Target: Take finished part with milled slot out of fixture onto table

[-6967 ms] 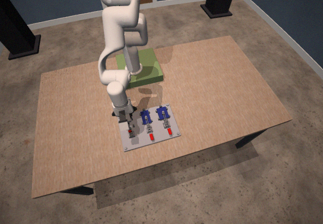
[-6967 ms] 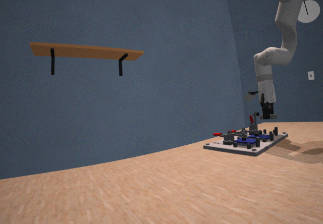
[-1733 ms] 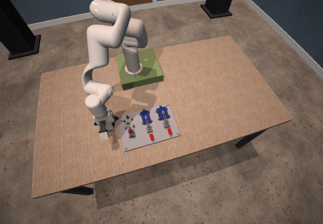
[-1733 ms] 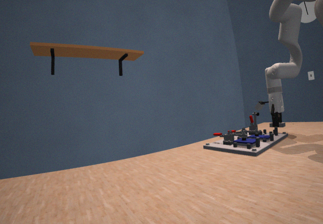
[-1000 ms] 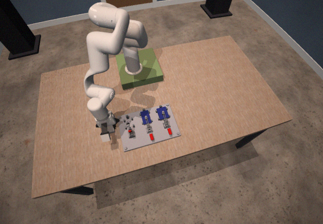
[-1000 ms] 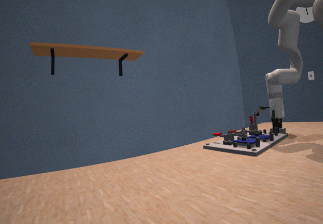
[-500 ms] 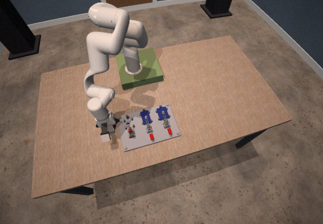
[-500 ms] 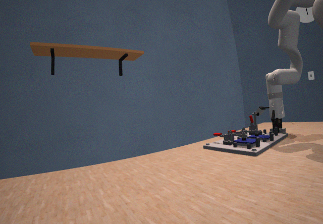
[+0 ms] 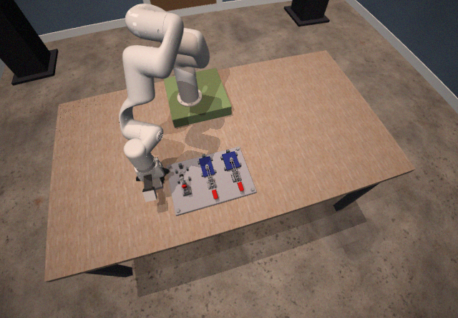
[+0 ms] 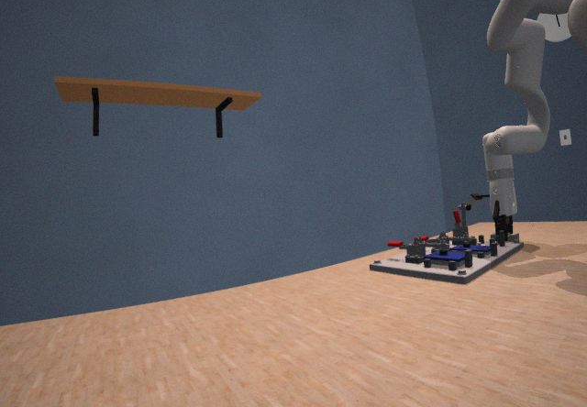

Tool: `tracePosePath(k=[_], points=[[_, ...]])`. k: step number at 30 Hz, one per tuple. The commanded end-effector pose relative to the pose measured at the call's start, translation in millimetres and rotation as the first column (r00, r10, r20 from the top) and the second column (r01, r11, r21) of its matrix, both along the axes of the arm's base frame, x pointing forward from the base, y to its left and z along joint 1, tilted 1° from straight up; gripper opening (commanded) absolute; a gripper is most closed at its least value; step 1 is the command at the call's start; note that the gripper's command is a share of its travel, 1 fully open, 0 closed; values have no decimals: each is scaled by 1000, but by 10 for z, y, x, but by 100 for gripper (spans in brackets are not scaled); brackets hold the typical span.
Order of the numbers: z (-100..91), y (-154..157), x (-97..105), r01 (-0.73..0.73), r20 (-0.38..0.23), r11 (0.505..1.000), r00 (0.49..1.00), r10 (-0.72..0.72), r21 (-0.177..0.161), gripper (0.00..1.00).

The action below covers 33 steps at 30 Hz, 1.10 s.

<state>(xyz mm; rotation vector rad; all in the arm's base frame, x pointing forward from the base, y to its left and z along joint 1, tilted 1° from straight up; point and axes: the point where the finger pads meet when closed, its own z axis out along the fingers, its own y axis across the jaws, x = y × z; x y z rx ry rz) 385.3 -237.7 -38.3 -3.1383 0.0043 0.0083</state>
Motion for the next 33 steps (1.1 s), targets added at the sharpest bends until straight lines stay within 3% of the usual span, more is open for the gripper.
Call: tracePosePath(k=[1,33], points=[[1,-8,12,0,3,1000,1000,0,-2,0],[-50,-8,12,0,3,1000,1000,0,-2,0]])
